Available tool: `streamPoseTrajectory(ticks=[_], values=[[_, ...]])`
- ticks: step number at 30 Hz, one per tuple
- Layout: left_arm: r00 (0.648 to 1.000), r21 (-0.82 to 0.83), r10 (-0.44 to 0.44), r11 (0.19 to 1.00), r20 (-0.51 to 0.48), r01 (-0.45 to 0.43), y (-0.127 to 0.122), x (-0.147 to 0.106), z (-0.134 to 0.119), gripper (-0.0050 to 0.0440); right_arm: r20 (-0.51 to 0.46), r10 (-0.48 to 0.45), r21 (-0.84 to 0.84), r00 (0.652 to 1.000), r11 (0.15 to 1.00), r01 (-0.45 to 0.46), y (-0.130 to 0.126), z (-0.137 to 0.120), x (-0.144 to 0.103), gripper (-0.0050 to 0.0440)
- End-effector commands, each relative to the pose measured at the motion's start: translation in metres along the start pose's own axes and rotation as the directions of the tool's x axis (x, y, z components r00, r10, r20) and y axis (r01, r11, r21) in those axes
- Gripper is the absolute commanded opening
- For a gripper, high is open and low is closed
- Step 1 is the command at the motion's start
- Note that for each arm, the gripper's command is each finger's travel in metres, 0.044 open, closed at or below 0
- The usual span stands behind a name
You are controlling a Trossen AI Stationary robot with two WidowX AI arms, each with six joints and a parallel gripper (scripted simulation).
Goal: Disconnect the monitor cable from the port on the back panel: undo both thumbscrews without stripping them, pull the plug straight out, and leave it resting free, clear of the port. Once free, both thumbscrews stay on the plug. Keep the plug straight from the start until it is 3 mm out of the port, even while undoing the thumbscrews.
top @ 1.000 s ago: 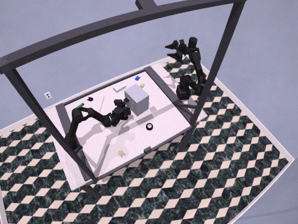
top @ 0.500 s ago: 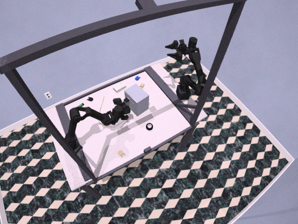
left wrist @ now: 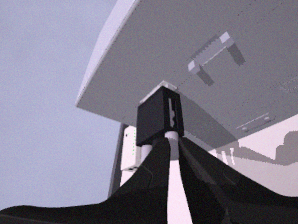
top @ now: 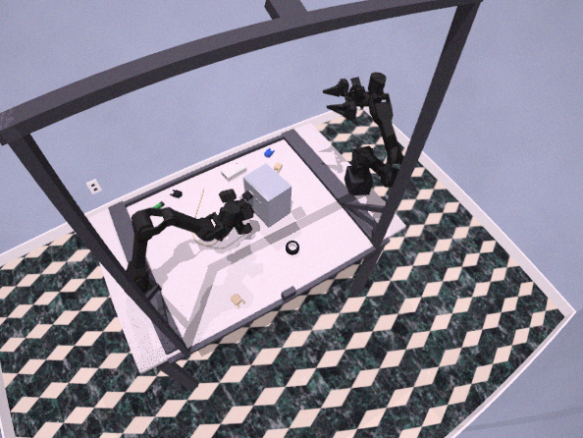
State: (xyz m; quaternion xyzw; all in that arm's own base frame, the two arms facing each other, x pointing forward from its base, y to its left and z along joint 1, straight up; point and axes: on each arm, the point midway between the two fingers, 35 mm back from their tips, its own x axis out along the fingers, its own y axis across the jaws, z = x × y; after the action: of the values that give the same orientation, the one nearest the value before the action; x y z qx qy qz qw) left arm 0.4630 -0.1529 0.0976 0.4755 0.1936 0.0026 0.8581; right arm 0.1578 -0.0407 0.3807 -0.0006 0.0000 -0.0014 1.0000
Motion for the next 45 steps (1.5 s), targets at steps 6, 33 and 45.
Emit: streamPoseTrajectory(ticks=[6,33,45], values=[[0.999,-0.091,-0.039,0.995,0.015,0.04,0.0108,-0.0025,0.006,0.0,0.001,0.003,-0.004,1.0,1.0,-0.003,0.0013,0.0027,-0.0003,0.044],[0.997,-0.14,-0.073,0.987,0.019,0.075,0.0121,-0.0024,0.0059,0.044,0.001,0.003,-0.004,1.0,1.0,-0.003,0.0013,0.0027,-0.0003,0.044],[0.999,-0.064,-0.022,0.998,0.031,0.024,0.0104,0.0004,0.0078,0.044,0.001,0.003,-0.004,1.0,1.0,-0.003,0.0013,0.0027,-0.0003,0.044]])
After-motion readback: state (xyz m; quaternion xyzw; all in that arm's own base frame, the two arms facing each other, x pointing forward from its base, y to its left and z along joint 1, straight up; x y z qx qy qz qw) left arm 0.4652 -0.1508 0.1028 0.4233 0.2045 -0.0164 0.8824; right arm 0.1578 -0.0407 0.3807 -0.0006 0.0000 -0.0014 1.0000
